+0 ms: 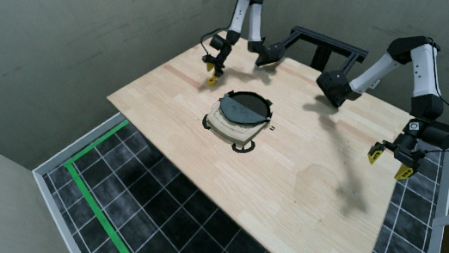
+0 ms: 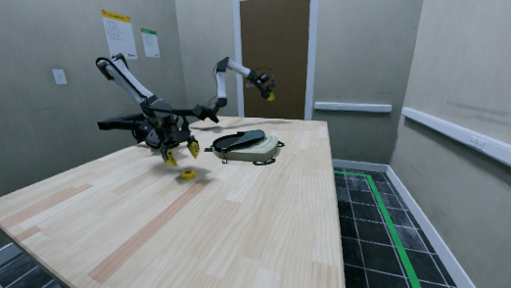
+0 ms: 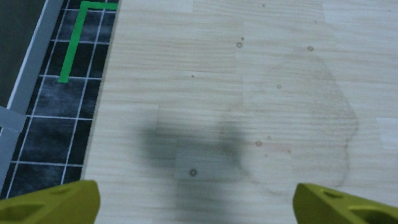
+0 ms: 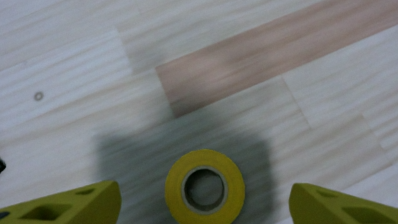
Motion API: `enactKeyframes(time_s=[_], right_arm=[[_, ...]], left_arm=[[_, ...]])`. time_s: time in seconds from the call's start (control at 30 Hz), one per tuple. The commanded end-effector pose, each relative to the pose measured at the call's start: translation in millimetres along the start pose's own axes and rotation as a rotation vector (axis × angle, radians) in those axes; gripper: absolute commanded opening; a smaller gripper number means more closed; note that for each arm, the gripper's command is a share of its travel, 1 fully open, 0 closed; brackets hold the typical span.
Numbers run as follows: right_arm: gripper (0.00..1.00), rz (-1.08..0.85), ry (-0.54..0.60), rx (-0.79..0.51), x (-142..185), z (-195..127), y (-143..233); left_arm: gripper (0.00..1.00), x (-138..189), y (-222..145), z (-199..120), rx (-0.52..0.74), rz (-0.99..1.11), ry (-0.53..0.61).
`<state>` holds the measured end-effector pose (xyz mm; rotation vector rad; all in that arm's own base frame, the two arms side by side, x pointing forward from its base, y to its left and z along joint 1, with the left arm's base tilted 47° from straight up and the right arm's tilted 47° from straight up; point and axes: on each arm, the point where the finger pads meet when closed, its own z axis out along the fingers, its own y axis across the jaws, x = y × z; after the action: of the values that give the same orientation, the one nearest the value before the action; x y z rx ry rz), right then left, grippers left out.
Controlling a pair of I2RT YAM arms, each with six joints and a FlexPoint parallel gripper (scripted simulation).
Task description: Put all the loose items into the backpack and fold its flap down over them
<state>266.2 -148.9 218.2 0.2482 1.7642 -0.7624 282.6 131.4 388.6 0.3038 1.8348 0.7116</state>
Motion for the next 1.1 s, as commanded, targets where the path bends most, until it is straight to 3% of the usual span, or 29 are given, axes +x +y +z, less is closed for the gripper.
enactKeyframes(time_s=[0.0,0.2,0.87,1.07], right_arm=[[0.79,0.030,-0.045,0.056,-17.1,5.7,-10.5],[0.79,0.022,-0.033,0.040,-5.7,2.7,-2.8],[0.79,0.008,-0.021,0.034,39.2,47.5,0.7],[0.79,0.021,-0.044,0.042,27.8,49.9,-1.4]], left_arm=[[0.90,-4.9,2.1,-3.5,-0.008,0.005,-0.015],[0.90,-4.9,2.1,-3.5,-0.008,0.005,-0.015],[0.90,-4.9,2.1,-3.5,-0.008,0.005,-0.015],[0.90,-4.9,2.1,-3.5,-0.008,0.005,-0.015]])
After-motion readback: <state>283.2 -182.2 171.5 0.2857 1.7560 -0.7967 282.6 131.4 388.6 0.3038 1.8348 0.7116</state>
